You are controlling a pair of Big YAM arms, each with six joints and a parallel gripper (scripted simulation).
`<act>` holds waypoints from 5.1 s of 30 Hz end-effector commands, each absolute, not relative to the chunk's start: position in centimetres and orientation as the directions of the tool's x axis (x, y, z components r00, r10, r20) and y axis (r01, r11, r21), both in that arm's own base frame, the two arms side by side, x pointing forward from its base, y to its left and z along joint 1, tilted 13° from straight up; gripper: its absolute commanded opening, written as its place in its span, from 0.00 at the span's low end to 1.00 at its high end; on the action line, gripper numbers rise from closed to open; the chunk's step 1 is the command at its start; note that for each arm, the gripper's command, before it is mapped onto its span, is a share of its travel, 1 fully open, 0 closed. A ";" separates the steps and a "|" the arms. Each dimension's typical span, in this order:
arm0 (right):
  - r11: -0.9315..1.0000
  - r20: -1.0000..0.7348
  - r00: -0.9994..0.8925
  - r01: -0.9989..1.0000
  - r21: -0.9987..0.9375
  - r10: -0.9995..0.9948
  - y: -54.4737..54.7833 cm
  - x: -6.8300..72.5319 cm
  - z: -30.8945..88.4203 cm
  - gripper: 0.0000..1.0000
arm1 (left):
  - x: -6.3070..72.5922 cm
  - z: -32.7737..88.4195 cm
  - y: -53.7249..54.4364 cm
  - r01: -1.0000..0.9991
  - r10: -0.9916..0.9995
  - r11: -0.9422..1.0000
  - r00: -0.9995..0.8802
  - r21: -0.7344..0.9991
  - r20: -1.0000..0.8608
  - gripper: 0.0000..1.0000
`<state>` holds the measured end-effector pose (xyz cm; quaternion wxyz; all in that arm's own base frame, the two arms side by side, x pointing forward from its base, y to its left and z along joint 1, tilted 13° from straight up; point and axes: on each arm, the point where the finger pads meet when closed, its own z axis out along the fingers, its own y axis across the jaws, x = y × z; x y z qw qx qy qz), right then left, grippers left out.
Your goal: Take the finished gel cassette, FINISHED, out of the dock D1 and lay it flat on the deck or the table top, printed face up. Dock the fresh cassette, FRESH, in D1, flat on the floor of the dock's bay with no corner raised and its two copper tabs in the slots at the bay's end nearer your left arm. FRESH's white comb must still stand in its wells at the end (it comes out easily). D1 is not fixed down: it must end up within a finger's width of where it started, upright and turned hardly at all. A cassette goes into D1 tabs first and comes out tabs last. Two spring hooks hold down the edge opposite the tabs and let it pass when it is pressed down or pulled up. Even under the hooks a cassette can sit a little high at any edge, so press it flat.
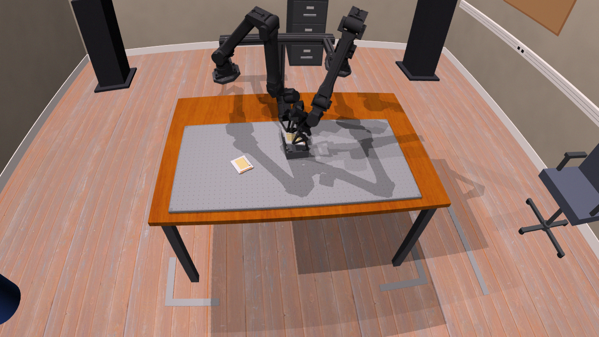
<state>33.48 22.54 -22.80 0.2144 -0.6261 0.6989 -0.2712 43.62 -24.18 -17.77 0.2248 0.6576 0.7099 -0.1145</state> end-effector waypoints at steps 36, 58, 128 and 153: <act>0.070 0.038 -0.123 -0.759 -0.647 -0.992 19.5 31.4 -26.8 0.00 | 43.9 -17.4 -24.4 0.984 0.880 0.108 -0.029 0.140 -0.473 0.00; 0.070 0.038 -0.123 -0.759 -0.647 -0.992 20.9 32.4 -25.0 0.00 | 43.9 -17.4 -24.4 0.984 0.880 0.108 -0.029 0.140 -0.473 0.00; 0.072 0.031 -0.123 -0.751 -0.656 -0.992 22.8 32.8 -21.8 0.00 | 43.9 -17.4 -24.4 0.984 0.880 0.108 -0.029 0.140 -0.473 0.00; 0.072 0.026 -0.119 -0.745 -0.663 -0.993 23.2 32.8 -21.4 0.00 | 43.9 -17.4 -24.4 0.984 0.880 0.108 -0.029 0.140 -0.473 0.00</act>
